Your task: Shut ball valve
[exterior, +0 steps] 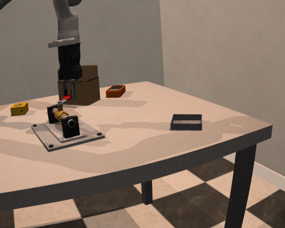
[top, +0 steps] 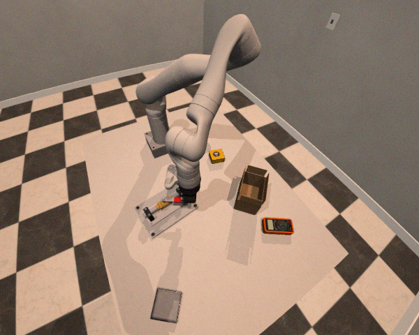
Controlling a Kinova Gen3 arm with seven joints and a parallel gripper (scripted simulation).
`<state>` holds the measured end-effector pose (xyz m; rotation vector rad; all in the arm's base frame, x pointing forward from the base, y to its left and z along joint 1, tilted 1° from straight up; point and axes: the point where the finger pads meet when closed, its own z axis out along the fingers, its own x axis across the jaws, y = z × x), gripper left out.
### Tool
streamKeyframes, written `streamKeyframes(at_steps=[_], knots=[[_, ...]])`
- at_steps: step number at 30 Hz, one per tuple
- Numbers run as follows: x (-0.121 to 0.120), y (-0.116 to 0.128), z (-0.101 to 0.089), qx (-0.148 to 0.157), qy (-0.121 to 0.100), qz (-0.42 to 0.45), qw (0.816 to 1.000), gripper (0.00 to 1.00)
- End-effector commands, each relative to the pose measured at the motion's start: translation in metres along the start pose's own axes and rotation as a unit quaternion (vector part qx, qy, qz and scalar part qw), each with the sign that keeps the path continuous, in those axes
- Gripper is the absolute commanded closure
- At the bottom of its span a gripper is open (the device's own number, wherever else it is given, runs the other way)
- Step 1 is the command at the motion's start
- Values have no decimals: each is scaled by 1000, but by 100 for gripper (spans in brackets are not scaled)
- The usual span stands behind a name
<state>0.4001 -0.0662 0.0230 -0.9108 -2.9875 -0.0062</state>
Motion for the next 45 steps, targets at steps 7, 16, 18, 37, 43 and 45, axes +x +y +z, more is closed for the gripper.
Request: streamKeyframes(at_steps=[7, 16, 18, 37, 43, 45], knots=[[-4, 0, -1, 0, -1, 19, 1000, 100], [-10, 0, -1, 0, -1, 50, 999, 100], [-10, 0, -1, 0, -1, 50, 999, 100], [-20, -2, -1, 0, -1, 107, 994, 100], [-23, -3, -1, 0, -1, 123, 992, 100], [-25, -3, -1, 0, -1, 133, 991, 100]])
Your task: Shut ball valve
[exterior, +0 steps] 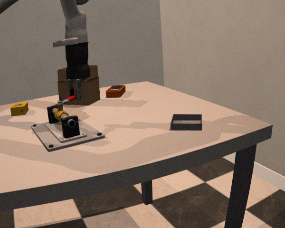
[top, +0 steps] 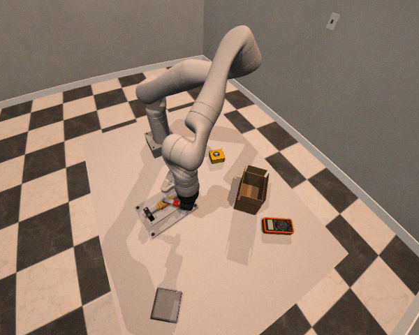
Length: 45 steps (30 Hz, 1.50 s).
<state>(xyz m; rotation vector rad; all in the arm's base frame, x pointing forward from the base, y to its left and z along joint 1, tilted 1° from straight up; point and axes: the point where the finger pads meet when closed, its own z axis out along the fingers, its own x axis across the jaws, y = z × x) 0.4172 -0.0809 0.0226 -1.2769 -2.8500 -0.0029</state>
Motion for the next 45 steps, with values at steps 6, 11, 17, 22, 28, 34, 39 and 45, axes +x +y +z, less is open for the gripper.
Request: streamKeyframes(at_steps=[6, 11, 17, 22, 28, 34, 39, 45], knots=[[-5, 0, -1, 0, -1, 21, 1000, 100], [-8, 0, -1, 0, -1, 40, 999, 100], [-11, -1, -1, 0, -1, 54, 999, 100], [-14, -1, -1, 0, -1, 73, 997, 100], [-16, -1, -1, 0, -1, 86, 996, 100], [-19, -2, -1, 0, -1, 101, 995, 100], [-23, -3, -1, 0, -1, 124, 992, 100], [-24, -3, -1, 0, -1, 131, 991, 100]])
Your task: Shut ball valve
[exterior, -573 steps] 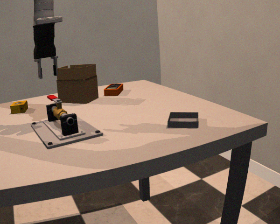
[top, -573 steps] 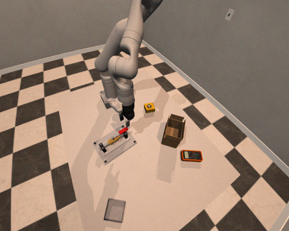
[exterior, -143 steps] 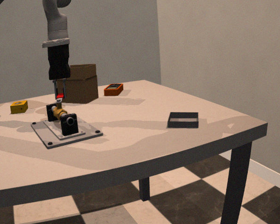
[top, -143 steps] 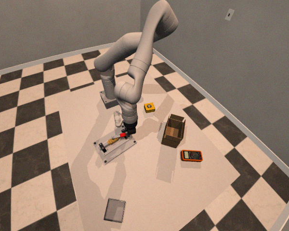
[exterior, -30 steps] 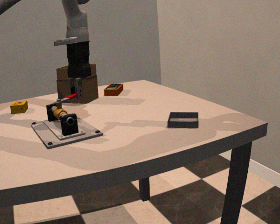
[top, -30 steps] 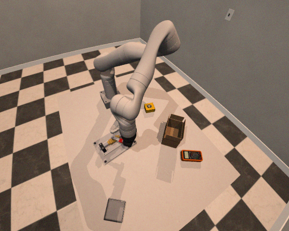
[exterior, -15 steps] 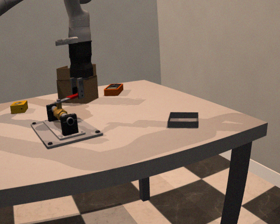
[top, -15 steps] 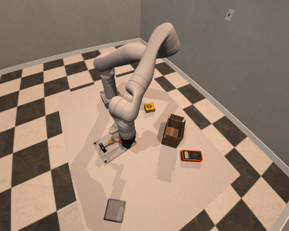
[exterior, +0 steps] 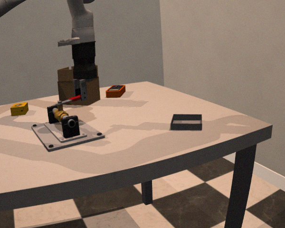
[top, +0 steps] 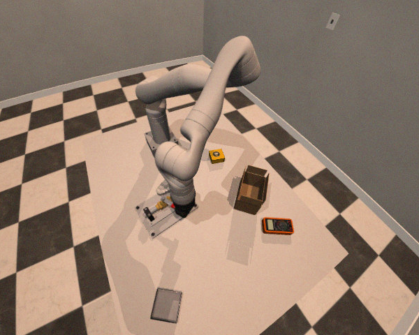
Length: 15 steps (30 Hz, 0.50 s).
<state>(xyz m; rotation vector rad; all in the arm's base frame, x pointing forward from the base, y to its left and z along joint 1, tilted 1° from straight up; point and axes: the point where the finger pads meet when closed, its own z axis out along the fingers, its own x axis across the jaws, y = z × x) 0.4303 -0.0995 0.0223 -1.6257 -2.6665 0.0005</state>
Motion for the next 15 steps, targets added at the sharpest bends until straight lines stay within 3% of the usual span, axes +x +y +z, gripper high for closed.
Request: streamKeyframes(at_steps=[1, 15], knots=[[-3, 0, -1, 0, -1, 11, 1000, 100], [-10, 0, -1, 0, -1, 50, 999, 100]])
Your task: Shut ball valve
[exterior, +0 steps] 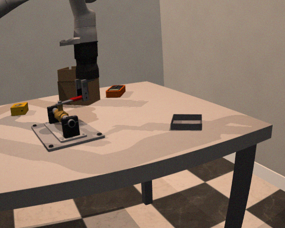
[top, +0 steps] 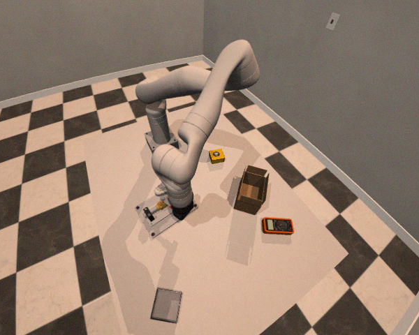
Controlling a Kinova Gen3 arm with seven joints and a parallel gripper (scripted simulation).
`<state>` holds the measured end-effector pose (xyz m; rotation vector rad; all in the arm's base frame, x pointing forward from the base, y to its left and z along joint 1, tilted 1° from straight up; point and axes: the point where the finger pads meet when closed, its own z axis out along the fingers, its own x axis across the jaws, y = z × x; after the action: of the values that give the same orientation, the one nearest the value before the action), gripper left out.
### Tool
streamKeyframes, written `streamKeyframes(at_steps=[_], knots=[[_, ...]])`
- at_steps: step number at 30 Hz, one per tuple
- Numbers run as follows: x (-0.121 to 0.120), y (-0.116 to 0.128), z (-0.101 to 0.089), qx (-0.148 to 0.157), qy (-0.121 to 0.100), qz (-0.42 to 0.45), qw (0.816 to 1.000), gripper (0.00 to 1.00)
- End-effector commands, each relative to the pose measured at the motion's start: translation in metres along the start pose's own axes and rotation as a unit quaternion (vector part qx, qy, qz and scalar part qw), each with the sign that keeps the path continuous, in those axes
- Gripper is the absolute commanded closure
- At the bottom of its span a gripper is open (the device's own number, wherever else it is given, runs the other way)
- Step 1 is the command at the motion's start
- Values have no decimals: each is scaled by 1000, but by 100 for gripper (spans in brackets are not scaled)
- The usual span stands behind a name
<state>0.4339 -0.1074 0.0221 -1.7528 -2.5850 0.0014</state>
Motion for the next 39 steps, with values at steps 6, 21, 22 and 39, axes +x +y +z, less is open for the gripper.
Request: streamKeyframes(at_steps=[6, 21, 22, 39], knots=[[-5, 0, -1, 0, -1, 25, 1000, 100], [-12, -1, -1, 0, -1, 61, 998, 100], [-13, -1, -1, 0, -1, 66, 998, 100], [-21, -2, -1, 0, -1, 112, 994, 100]])
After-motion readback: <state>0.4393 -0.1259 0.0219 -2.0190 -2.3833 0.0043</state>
